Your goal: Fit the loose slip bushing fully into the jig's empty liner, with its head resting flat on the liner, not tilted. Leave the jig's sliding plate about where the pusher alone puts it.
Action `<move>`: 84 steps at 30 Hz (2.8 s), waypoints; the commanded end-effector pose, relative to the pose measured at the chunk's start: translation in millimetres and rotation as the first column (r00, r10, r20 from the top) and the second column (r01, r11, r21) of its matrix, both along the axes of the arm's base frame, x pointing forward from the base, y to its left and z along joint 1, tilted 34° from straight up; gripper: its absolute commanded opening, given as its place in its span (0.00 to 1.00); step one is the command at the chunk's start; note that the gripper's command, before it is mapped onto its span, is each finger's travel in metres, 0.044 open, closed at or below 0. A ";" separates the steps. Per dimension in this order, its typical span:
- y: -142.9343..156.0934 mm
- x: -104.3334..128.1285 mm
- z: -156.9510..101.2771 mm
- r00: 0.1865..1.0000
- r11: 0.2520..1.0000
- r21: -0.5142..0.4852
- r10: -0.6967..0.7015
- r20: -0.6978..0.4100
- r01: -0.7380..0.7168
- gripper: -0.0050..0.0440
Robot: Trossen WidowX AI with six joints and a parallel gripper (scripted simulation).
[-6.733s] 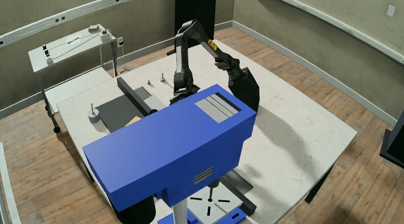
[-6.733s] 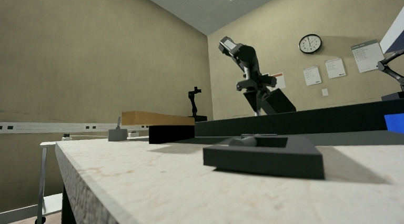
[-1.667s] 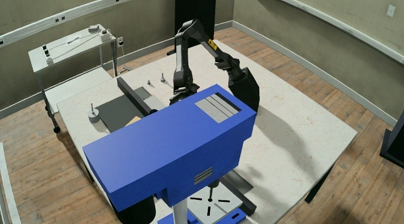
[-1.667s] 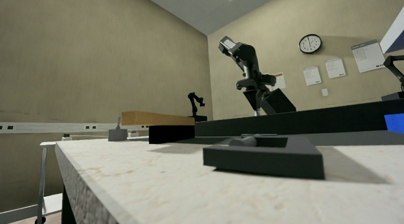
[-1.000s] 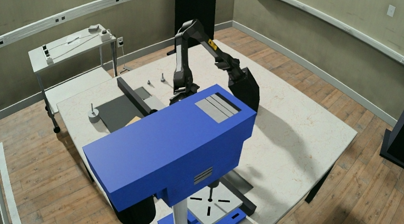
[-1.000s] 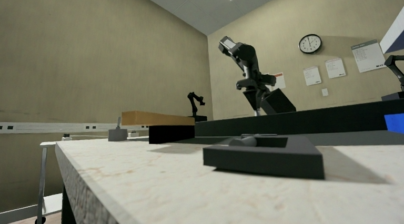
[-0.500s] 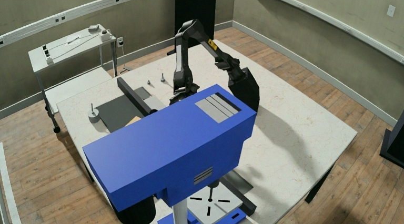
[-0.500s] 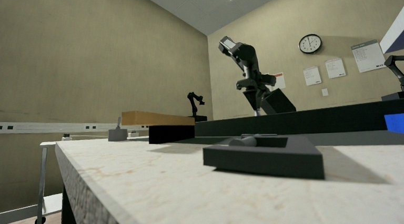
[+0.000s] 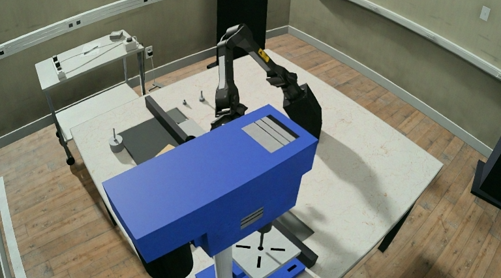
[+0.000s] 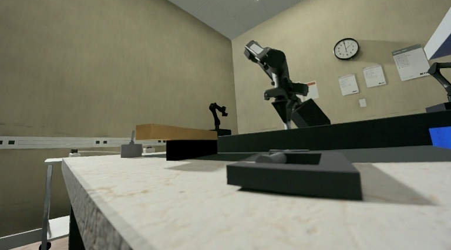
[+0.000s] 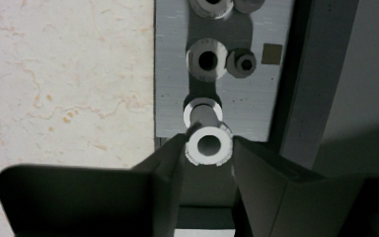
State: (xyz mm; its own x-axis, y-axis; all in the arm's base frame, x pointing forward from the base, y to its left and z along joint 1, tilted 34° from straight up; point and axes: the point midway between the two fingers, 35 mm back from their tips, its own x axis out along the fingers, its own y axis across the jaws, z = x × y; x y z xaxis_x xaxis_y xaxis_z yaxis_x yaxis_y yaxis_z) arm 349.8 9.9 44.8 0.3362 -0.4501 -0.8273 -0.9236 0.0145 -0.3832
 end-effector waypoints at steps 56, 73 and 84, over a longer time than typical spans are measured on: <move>-3.4 5.7 -0.5 1.000 1.000 0.004 0.001 0.024 -0.001 0.00; -3.4 5.7 -0.5 1.000 1.000 0.004 0.001 0.024 -0.001 0.00; -4.6 3.7 -6.3 1.000 1.000 0.003 0.004 0.008 -0.004 0.00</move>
State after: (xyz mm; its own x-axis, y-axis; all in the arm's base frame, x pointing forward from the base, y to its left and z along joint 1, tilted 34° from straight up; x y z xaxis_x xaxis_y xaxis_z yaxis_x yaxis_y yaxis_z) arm 352.8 5.1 37.7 0.3382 -0.4522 -0.8253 -0.9221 0.0158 -0.3865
